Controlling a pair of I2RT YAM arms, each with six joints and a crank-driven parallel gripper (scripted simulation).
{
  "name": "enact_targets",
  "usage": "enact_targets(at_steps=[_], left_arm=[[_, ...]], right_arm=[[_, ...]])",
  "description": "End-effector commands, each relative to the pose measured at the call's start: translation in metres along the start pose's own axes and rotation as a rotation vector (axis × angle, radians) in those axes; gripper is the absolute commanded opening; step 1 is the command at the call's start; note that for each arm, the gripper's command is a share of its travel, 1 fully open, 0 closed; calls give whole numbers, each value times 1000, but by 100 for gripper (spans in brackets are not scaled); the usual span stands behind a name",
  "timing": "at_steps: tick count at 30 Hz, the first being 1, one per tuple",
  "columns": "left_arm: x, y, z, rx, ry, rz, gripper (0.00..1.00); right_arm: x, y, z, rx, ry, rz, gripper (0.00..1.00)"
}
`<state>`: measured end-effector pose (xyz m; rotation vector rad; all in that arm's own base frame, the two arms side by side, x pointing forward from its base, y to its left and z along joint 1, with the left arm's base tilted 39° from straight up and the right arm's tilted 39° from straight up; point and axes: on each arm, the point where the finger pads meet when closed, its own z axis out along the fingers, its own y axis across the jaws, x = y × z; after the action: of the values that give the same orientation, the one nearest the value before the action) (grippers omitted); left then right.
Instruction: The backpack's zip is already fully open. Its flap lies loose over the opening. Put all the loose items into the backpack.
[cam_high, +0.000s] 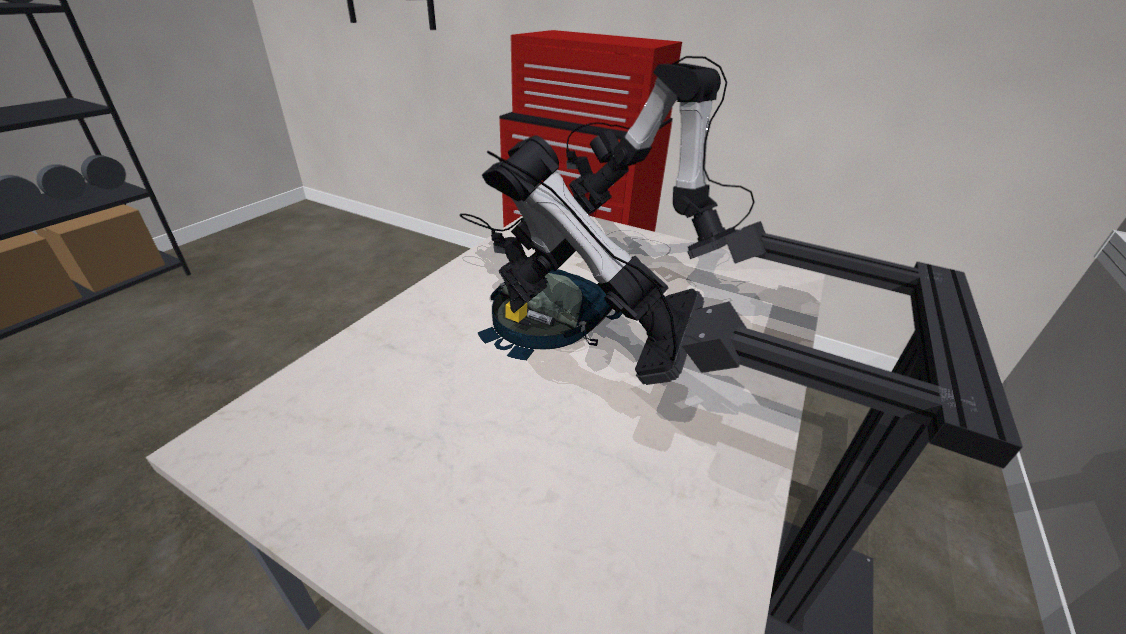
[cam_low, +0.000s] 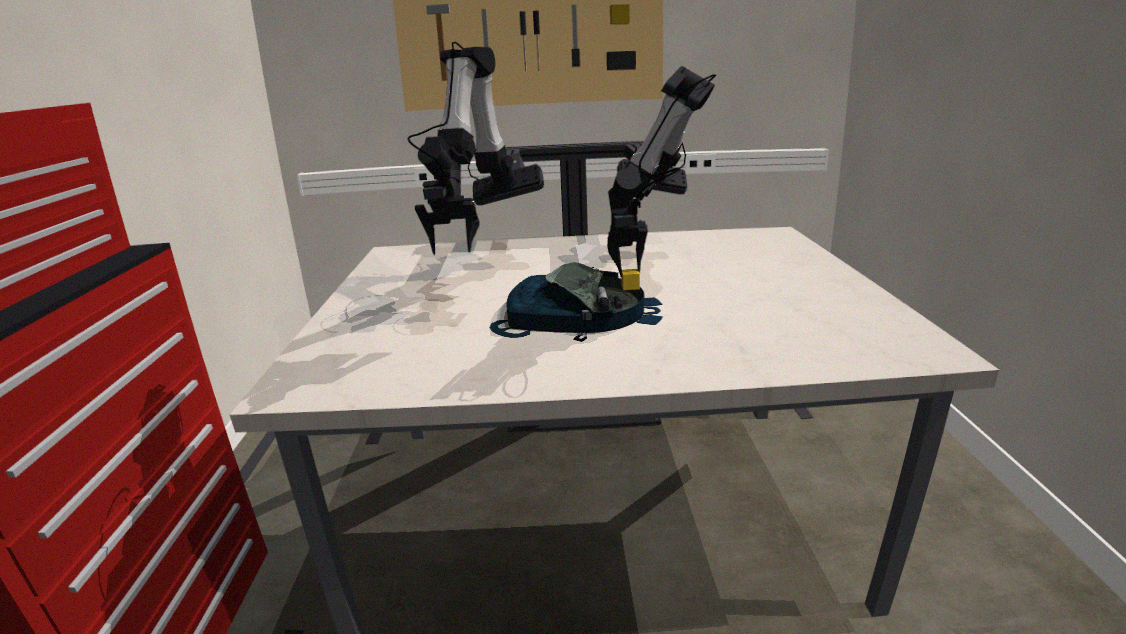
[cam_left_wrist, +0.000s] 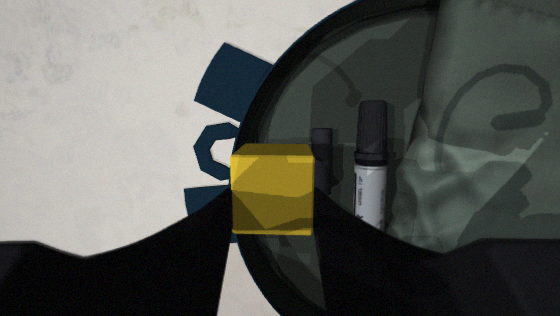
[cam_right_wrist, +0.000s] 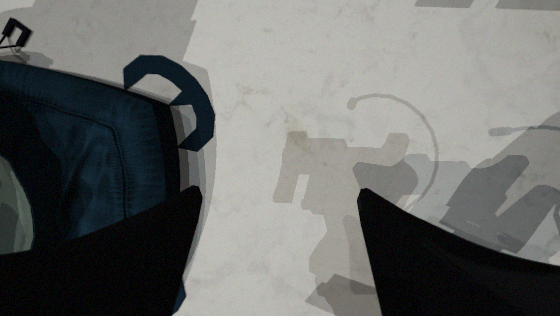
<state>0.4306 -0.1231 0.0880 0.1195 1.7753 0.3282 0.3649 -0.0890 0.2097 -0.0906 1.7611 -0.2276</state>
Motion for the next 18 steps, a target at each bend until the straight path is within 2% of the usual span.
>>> enact_targets(at_steps=[1, 18], left_arm=[[-30, -6, -3, 8, -68, -47, 37], [-31, -7, -4, 11, -72, -48, 37]], right_arm=[[-7, 0, -1, 0, -19, -5, 90], [-7, 0, -1, 0, -19, -5, 90]])
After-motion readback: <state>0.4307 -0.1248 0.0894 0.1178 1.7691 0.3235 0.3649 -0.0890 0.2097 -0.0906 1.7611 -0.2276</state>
